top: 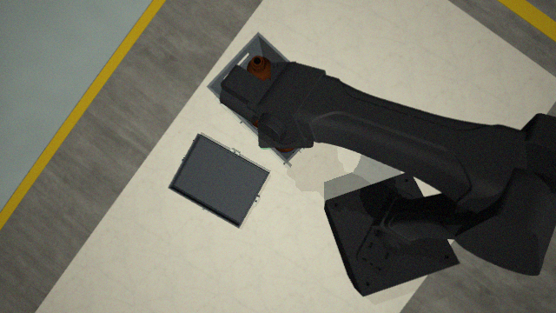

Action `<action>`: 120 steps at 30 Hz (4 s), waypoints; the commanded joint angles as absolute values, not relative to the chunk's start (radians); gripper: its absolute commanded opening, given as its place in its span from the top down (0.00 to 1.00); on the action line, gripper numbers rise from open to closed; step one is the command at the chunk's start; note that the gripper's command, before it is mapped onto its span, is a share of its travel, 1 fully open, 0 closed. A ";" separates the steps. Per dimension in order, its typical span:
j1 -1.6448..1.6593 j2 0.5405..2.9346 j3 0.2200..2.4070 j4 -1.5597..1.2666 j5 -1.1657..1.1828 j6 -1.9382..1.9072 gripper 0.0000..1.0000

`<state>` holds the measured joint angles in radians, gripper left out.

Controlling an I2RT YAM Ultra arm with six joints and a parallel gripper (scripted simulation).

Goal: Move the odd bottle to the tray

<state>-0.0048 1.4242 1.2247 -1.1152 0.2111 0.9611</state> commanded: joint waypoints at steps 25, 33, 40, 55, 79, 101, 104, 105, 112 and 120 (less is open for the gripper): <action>0.009 1.388 1.267 -1.111 0.226 0.966 1.00; 0.009 1.388 1.267 -1.111 0.226 0.966 1.00; 0.009 1.388 1.267 -1.111 0.226 0.966 1.00; -0.024 1.387 1.268 -1.111 0.224 0.944 1.00; -0.359 1.360 1.295 -1.112 0.109 0.621 1.00; -0.345 1.360 1.295 -1.112 0.120 0.625 0.39; -0.345 1.360 1.295 -1.112 0.120 0.625 0.39; -0.345 1.360 1.295 -1.112 0.120 0.625 0.39; -0.345 1.360 1.295 -1.112 0.120 0.625 0.39; -0.345 1.360 1.295 -1.110 0.120 0.624 0.39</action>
<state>-0.3508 1.3922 1.2530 -1.1187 0.1097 0.6285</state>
